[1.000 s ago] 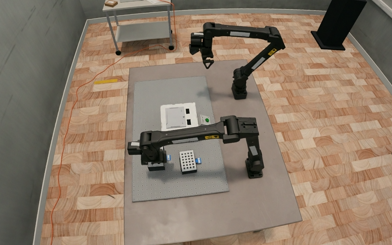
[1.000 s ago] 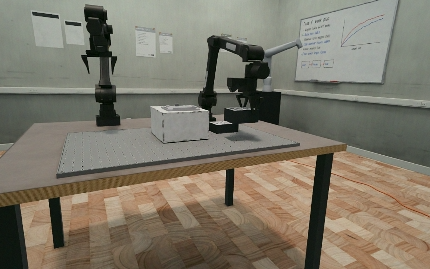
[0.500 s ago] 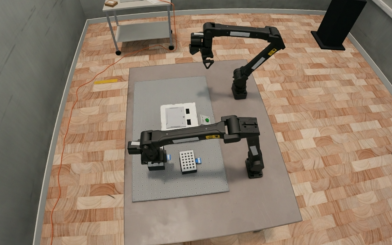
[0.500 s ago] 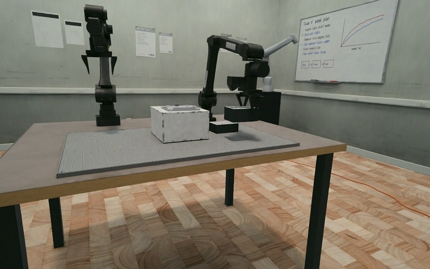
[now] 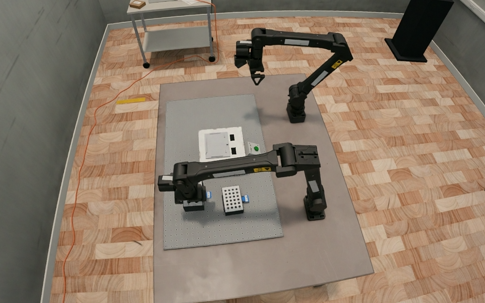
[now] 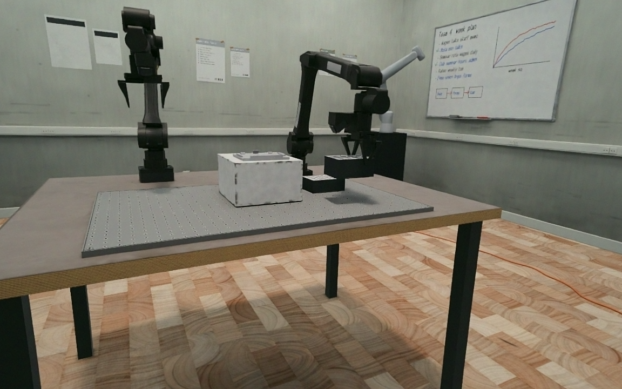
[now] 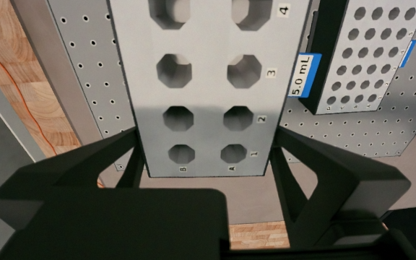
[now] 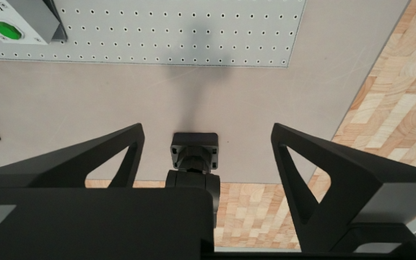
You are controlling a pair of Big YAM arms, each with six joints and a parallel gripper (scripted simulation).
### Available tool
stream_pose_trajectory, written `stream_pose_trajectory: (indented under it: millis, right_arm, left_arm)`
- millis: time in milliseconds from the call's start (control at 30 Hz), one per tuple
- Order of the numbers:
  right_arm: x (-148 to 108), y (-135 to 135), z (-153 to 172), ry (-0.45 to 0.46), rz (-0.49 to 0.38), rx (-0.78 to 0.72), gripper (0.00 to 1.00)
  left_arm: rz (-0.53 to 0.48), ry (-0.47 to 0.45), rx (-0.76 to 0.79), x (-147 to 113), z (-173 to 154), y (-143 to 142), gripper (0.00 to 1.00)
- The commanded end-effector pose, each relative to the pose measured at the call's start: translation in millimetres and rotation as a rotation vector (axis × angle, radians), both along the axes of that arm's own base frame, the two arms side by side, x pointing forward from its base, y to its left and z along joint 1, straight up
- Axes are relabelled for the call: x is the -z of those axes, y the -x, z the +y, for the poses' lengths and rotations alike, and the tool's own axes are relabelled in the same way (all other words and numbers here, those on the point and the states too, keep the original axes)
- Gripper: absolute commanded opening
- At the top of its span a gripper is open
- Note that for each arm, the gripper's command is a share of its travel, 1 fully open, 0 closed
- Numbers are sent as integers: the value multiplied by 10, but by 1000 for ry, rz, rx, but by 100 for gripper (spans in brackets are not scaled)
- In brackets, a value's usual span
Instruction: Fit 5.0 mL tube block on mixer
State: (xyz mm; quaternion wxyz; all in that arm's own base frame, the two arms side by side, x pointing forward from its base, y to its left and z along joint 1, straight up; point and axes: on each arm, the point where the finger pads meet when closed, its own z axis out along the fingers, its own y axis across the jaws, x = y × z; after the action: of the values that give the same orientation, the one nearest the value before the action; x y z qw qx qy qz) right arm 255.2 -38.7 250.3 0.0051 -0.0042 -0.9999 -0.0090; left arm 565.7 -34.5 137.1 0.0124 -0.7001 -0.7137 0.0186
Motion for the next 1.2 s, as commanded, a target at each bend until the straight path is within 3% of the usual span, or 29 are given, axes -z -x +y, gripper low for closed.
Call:
stream_pose_trajectory:
  millis: [0, 700, 1167]
  right_arm:
    - [-175, -76, -16, 8, -30, 12, 100]
    - [-167, -74, -16, 8, -28, 12, 100]
    - [2, 26, 0, 1, 17, 11, 100]
  left_arm:
    - [-146, 17, 3, -612, -58, -318, 0]
    - [-148, 17, 6, -738, -65, -253, 0]
    - [-126, 15, 8, -519, -78, -318, 0]
